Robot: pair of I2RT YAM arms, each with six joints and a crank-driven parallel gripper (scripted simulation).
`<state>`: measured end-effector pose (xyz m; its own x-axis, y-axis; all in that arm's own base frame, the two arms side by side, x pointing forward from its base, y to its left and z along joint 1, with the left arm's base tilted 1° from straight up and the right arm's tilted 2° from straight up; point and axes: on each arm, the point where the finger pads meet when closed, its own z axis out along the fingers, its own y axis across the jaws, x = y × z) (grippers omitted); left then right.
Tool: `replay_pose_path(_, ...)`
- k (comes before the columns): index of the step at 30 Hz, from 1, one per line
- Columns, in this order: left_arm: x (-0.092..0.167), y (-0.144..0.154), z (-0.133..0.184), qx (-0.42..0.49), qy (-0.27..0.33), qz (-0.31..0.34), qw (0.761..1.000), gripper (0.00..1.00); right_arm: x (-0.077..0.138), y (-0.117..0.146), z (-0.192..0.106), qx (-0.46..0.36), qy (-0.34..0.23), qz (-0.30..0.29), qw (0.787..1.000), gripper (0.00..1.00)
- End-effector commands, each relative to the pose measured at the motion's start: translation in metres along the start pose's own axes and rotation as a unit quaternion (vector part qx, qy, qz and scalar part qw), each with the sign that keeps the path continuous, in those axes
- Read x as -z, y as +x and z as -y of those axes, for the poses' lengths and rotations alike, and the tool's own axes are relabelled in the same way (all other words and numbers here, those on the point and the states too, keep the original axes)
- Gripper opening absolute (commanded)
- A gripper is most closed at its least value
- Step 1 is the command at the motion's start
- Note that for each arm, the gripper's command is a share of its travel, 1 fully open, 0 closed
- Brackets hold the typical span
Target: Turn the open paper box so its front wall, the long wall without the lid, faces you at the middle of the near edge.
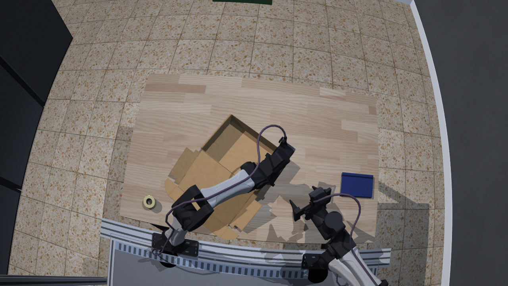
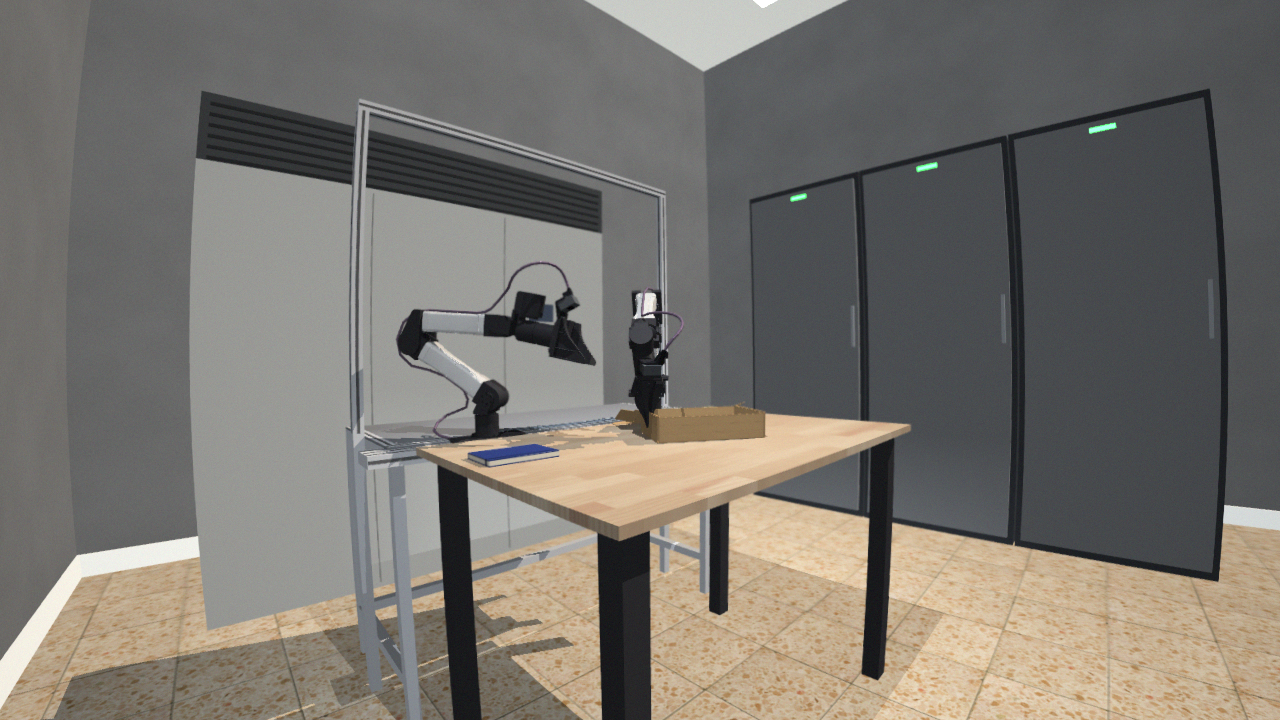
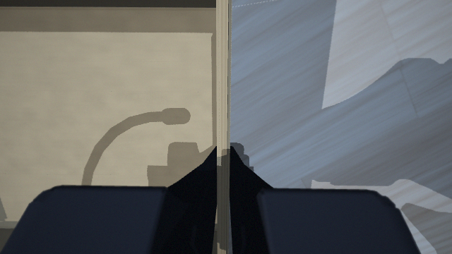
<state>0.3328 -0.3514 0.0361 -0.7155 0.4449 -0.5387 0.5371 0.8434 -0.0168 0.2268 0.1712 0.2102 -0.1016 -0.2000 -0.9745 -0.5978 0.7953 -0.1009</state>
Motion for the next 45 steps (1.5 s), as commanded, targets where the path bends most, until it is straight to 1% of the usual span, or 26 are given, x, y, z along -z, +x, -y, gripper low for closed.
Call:
replay_pose_path(1, 0.014, -0.013, -0.004, -0.019, 0.016, 0.025, 0.999, 0.0, -0.003, -0.01, 0.002, 0.002, -0.001, 0.014, 1.0, 1.0)
replay_pose_path(33, 0.025, 0.006, -0.007, -0.122, 0.081, 0.024, 0.989, 0.0, -0.003, -0.01, 0.002, 0.002, -0.001, 0.015, 1.0, 1.0)
replay_pose_path(36, 0.025, 0.01, -0.008, -0.132, 0.088, 0.021, 0.987, 0.0, -0.001, -0.006, -0.007, 0.01, -0.021, 0.007, 1.0, 1.0)
replay_pose_path(38, 0.025, 0.01, -0.008, -0.132, 0.088, 0.021, 0.987, 0.0, -0.001, -0.006, -0.007, 0.01, -0.021, 0.007, 1.0, 1.0)
replay_pose_path(41, 0.026, 0.012, -0.009, -0.143, 0.094, 0.02, 0.985, 0.0, 0.001, -0.002, -0.02, 0.017, -0.054, 0.002, 0.998, 1.0)
replay_pose_path(45, 0.028, 0.015, -0.01, -0.158, 0.104, 0.019, 0.982, 0.0, 0.003, -0.003, -0.032, 0.023, -0.081, 0.006, 0.996, 1.0)
